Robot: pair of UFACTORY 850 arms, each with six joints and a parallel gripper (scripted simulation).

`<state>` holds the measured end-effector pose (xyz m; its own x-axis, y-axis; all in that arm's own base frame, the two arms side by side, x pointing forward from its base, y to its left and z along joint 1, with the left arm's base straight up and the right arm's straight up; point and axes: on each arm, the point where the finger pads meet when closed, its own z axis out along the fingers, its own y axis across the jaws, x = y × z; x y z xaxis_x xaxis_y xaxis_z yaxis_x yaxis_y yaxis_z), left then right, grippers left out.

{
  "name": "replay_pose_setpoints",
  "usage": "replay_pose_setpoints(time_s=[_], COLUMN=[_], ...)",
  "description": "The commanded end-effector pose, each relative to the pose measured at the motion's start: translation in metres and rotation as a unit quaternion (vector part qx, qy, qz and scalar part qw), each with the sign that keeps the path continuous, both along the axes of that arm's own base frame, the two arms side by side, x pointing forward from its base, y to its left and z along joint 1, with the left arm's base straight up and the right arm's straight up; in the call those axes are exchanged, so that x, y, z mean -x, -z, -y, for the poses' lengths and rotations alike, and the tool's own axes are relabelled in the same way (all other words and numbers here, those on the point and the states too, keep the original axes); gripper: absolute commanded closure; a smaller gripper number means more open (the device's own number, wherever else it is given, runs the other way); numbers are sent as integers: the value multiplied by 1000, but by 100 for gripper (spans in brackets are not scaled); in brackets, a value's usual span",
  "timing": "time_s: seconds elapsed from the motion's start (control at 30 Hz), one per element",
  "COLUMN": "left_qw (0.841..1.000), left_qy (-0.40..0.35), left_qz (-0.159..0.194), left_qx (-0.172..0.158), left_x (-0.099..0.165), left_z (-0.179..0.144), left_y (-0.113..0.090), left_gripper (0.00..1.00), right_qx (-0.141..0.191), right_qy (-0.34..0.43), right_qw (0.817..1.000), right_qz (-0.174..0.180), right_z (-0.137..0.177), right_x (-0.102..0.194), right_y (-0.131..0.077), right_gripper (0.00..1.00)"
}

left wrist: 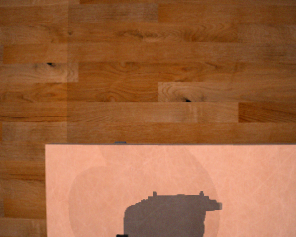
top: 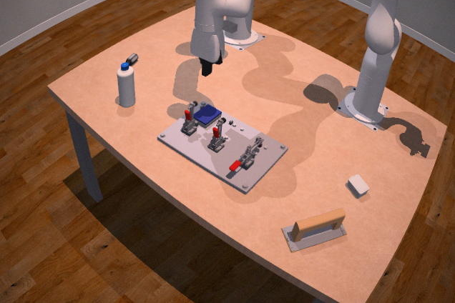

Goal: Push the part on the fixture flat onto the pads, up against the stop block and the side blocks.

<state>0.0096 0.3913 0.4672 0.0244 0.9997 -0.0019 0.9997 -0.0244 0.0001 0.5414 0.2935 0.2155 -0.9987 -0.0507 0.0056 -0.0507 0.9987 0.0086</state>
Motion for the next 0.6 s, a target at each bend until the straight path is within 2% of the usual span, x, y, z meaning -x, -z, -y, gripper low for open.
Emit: replay_pose_setpoints(time_s=[0.0,0.1,0.2,0.57], left_qw=[1000,1000,1000,1000], left_qy=[0,0,0,0], left_qz=[0,0,0,0], left_qx=[-1,-1,-1,-1], left_x=[0,0,0,0], left_z=[0,0,0,0], left_y=[-1,-1,-1,-1], left_gripper=[0,0,0,0], right_qx=[2,3,4,4], right_qy=[0,0,0,0], right_qw=[1000,1000,1000,1000], right_qz=[2,3,3,3], right_z=[0,0,0,0], right_x=[-1,-1,-1,-1], right_y=[1,3,16,104], right_gripper=[100,100,100,100])
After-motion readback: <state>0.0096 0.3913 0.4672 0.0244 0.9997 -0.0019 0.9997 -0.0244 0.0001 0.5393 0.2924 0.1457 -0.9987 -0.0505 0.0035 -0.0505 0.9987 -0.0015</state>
